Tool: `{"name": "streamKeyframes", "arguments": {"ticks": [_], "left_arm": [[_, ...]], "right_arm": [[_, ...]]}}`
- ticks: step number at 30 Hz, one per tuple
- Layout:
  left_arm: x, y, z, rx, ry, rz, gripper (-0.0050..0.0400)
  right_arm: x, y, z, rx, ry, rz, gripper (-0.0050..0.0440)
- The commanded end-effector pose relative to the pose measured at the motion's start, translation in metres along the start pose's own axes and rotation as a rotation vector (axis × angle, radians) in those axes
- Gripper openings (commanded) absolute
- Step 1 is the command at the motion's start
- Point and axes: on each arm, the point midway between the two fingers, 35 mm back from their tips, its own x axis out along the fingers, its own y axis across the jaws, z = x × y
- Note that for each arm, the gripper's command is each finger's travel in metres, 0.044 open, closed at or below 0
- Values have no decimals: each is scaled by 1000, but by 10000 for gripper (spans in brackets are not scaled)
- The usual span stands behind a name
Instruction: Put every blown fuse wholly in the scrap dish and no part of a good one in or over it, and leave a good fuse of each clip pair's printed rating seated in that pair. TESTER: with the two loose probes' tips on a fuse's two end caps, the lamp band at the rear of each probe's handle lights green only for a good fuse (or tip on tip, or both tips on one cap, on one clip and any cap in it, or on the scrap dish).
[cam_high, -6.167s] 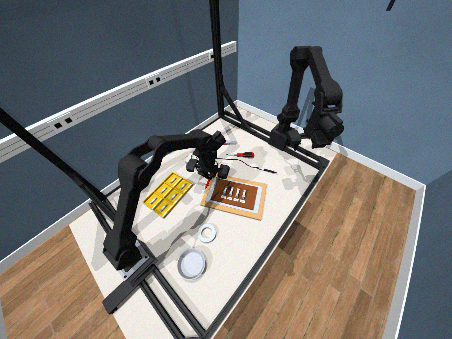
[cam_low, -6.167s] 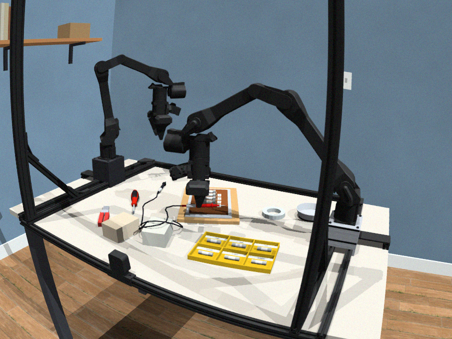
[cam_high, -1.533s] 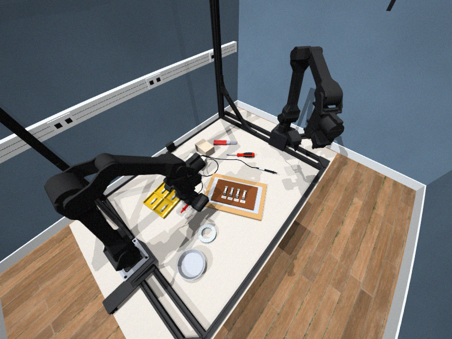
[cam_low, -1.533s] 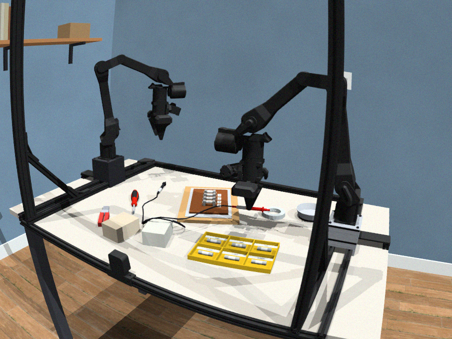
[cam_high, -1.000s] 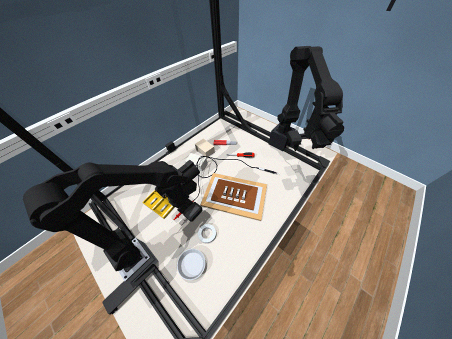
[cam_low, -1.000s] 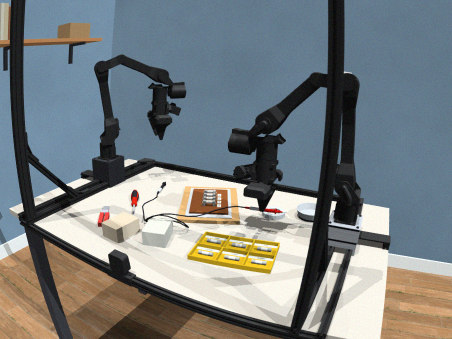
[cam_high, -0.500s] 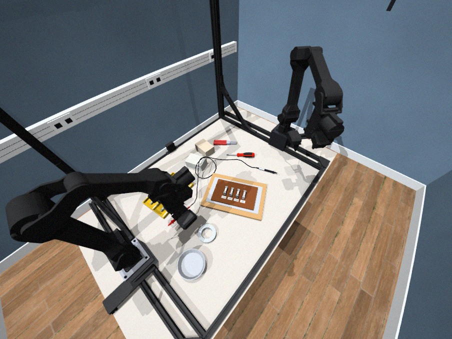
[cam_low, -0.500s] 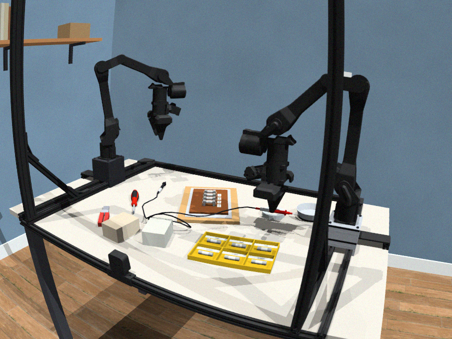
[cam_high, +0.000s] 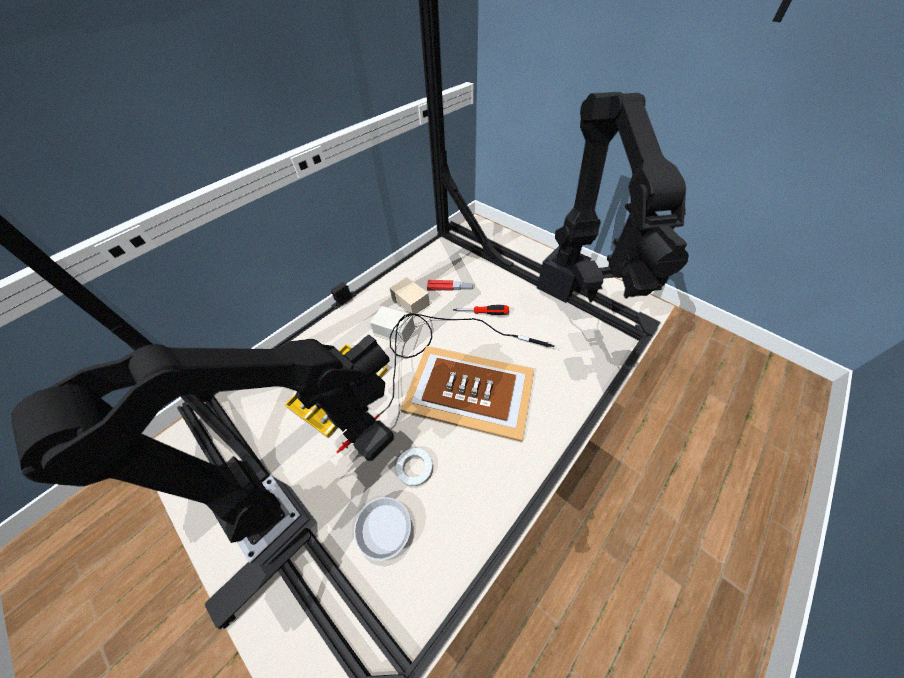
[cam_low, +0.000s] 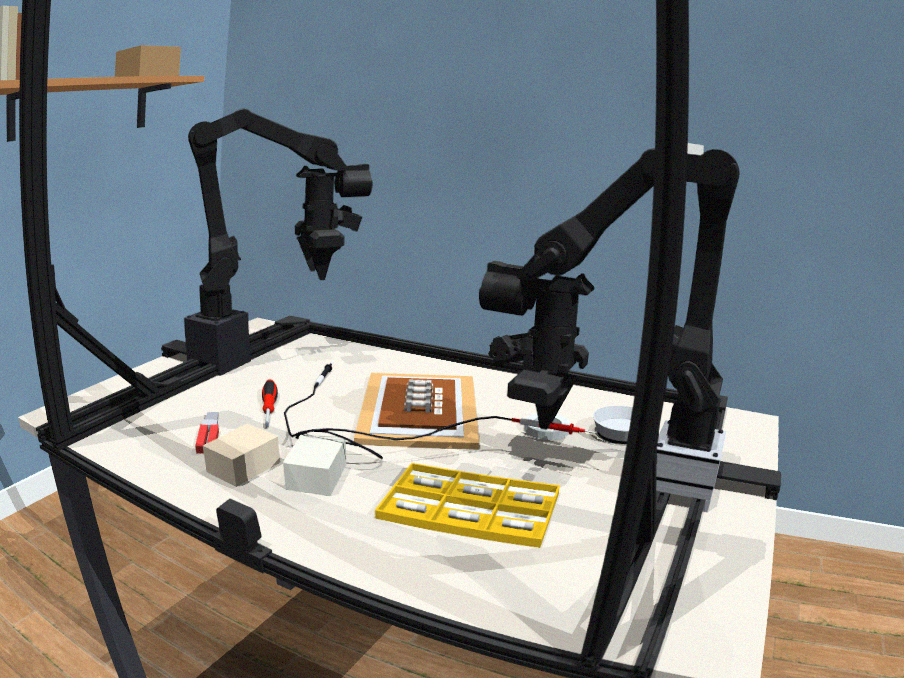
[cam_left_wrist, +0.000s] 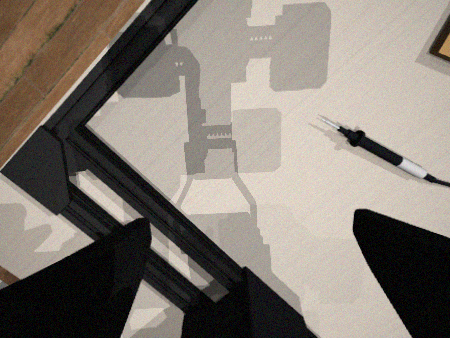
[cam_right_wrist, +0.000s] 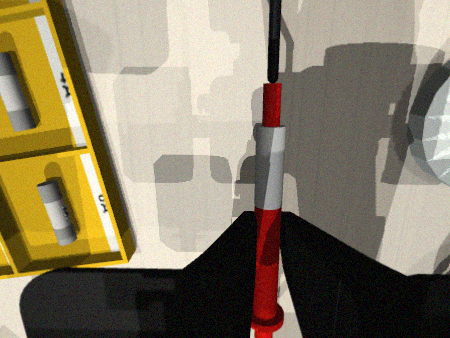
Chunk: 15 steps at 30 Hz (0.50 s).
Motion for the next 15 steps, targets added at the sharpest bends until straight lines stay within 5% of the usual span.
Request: {"name": "streamKeyframes", "arguments": {"ticks": [1,15], "left_arm": [[-6,1,3,-6,-22,1,400],[-6,1,3,-6,-22,1,400]], "right_arm": [[5,0,-2,7,7,2,-50],[17,0,-2,7,7,2,-50]]}}
